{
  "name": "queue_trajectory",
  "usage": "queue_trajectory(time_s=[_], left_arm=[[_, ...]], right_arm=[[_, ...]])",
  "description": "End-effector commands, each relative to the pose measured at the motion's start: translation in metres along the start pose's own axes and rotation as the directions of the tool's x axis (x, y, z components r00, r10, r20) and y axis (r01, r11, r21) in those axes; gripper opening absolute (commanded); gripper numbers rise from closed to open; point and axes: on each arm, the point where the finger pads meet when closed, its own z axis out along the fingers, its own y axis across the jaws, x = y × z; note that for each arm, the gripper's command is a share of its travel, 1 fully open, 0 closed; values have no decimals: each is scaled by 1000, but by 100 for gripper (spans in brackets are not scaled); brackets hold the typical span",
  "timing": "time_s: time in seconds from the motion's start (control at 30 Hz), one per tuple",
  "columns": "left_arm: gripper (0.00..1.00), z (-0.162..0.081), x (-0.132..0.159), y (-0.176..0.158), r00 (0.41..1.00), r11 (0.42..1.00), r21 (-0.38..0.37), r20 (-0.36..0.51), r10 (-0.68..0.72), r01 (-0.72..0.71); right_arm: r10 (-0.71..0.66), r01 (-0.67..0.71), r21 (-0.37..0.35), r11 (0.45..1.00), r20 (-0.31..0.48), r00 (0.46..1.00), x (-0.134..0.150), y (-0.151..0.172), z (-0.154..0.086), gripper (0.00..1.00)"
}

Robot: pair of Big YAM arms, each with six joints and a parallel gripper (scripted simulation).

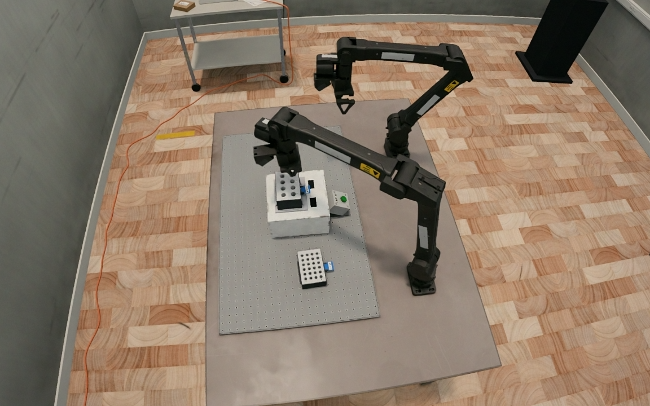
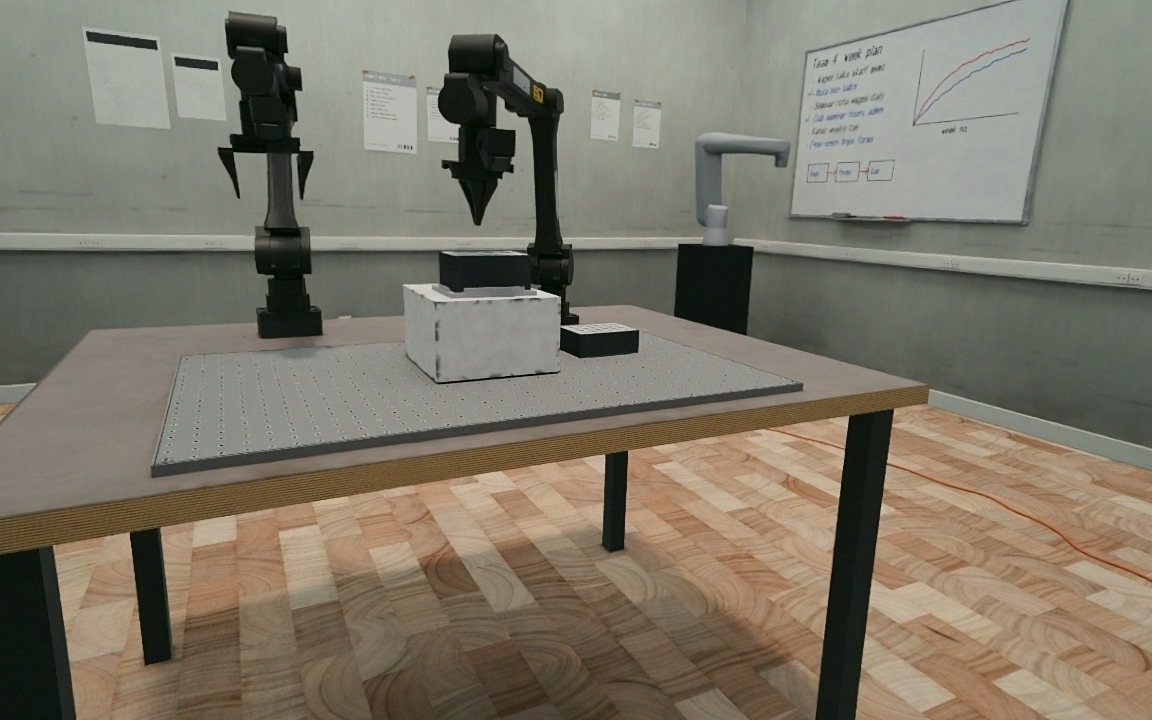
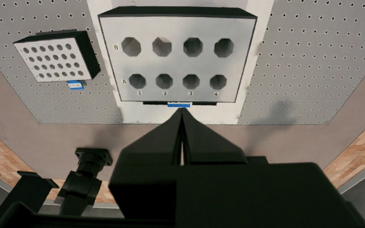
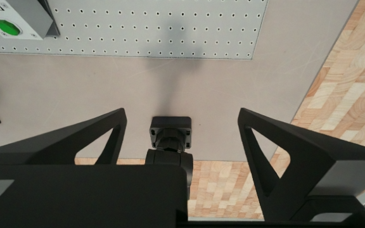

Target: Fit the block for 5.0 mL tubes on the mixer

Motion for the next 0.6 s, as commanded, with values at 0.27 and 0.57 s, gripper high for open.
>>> queue_trajectory(time_s=[0.27, 0.57], left_arm=[[0, -24, -10, 0, 999, 1000, 30, 38, -10, 9], [0, -15, -7, -8, 1000, 1000, 19, 25, 6, -6]], right_arm=[[-1, 1, -2, 1000, -16, 1000, 1, 0, 2, 100], [-1, 1, -1, 1000, -9, 1000, -1, 0, -1, 100]])
